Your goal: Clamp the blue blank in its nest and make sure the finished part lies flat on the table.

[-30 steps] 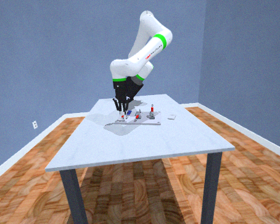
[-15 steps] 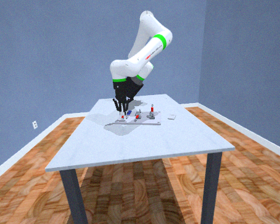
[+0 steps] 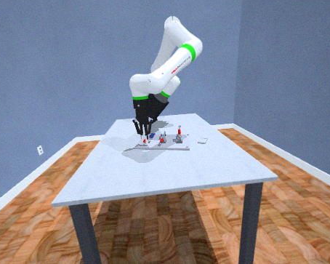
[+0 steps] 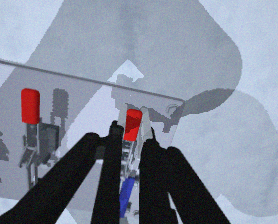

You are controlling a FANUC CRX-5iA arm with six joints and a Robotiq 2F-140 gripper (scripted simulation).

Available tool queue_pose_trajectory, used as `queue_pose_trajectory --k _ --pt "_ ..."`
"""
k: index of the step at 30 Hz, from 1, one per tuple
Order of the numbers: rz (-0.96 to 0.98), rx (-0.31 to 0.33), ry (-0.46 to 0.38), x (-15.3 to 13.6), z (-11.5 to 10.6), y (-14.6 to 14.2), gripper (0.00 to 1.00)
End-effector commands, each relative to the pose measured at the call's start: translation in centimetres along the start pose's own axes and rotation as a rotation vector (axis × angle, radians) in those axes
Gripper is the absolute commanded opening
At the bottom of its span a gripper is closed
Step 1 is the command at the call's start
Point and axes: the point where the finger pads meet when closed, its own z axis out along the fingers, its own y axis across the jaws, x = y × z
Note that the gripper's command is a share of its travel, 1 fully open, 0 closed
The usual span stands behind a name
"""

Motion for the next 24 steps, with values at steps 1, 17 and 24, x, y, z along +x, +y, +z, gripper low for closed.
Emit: queue_pose_trajectory --k 1,17,24 --pt "0.000 0.000 0.000 -0.02 0.00 0.02 0.00" --pt "0.000 0.000 0.000 -0.02 0.00 0.02 0.28" --pt "0.000 0.000 0.000 -0.02 0.00 0.02 0.28"
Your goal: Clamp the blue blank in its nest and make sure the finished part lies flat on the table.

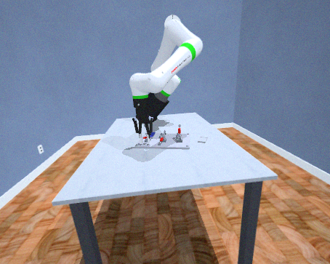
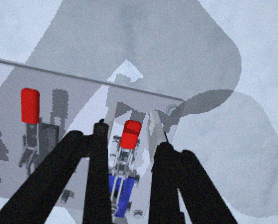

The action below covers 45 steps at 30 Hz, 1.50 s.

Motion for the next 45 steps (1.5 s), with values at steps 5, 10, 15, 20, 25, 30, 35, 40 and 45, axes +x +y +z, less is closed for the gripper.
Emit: queue_pose_trajectory --k 5,10,15,20,25,30,35,40,45 --pt "0.000 0.000 0.000 0.0 0.0 0.0 0.28" --pt "0.000 0.000 0.000 0.0 -0.4 0.0 0.28" --pt "0.000 0.000 0.000 0.0 -2.4 0.0 0.28" --pt "0.000 0.000 0.000 0.0 -4.6 0.0 0.28" --pt "0.000 0.000 0.000 0.0 -5.0 0.0 0.28" --pt "0.000 0.000 0.000 0.0 -5.0 0.0 0.28" --pt "0.000 0.000 0.000 0.0 -5.0 0.0 0.28" --pt "0.000 0.000 0.000 0.0 -5.0 0.0 0.00" --pt "0.000 0.000 0.000 0.0 -5.0 0.0 0.00"
